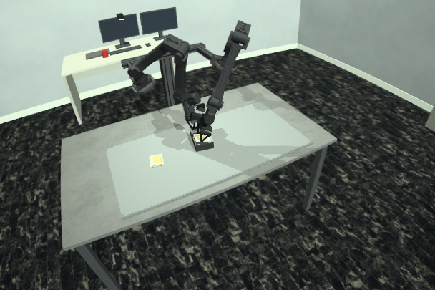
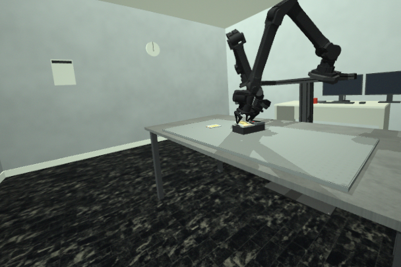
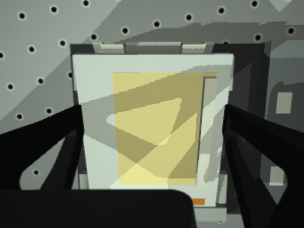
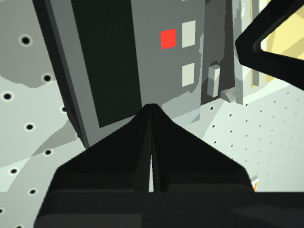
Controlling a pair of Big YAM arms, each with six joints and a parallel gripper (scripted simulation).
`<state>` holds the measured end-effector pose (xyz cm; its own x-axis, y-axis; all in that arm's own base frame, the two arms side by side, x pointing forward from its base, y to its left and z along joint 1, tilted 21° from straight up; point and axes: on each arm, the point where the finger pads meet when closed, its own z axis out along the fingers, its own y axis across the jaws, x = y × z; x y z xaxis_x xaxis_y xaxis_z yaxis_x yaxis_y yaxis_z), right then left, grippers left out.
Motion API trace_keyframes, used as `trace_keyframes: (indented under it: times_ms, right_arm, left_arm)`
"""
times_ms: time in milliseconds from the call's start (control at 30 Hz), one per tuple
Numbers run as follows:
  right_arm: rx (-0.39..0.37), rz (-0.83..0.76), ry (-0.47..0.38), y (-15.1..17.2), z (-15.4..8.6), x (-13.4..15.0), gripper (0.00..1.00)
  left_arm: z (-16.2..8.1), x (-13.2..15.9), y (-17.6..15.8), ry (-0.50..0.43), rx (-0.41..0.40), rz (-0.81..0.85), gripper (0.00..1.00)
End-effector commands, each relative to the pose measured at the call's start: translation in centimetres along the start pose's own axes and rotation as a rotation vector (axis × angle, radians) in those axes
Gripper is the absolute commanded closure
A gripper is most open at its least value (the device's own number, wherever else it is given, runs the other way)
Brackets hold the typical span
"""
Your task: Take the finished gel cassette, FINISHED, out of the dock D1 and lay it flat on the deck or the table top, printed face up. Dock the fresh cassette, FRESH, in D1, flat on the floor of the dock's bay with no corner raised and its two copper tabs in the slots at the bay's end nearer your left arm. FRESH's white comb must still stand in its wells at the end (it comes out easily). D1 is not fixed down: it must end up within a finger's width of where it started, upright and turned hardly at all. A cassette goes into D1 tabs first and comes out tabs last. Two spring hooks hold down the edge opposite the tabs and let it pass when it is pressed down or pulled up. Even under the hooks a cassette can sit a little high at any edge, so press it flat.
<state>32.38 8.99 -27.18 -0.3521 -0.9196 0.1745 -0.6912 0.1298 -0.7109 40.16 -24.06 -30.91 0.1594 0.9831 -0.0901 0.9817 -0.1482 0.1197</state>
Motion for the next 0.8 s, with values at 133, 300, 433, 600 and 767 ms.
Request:
trace_keyframes:
  times_ms: [133, 300, 433, 600, 767]
  right_arm:
    - [-0.095, -0.065, 0.058, 4.85, 1.84, 3.03, 1.00]
    - [-0.095, -0.065, 0.058, 4.85, 1.84, 3.03, 1.00]
    - [-0.095, -0.065, 0.058, 4.85, 1.84, 3.03, 1.00]
    - [-0.095, -0.065, 0.058, 4.85, 1.84, 3.03, 1.00]
    - [-0.095, -0.065, 0.058, 4.85, 1.84, 3.03, 1.00]
  left_arm:
    - [0.24, 0.71, 0.43, 0.037, 0.001, -0.017, 1.00]
    - [0.27, 0.72, 0.43, 0.042, 0.001, -0.016, 1.00]
    - [0.33, 0.73, 0.42, 0.051, 0.002, -0.016, 1.00]
    - [0.41, 0.75, 0.41, 0.063, 0.002, -0.015, 1.00]
    - [0.44, 0.76, 0.41, 0.068, 0.002, -0.014, 1.00]
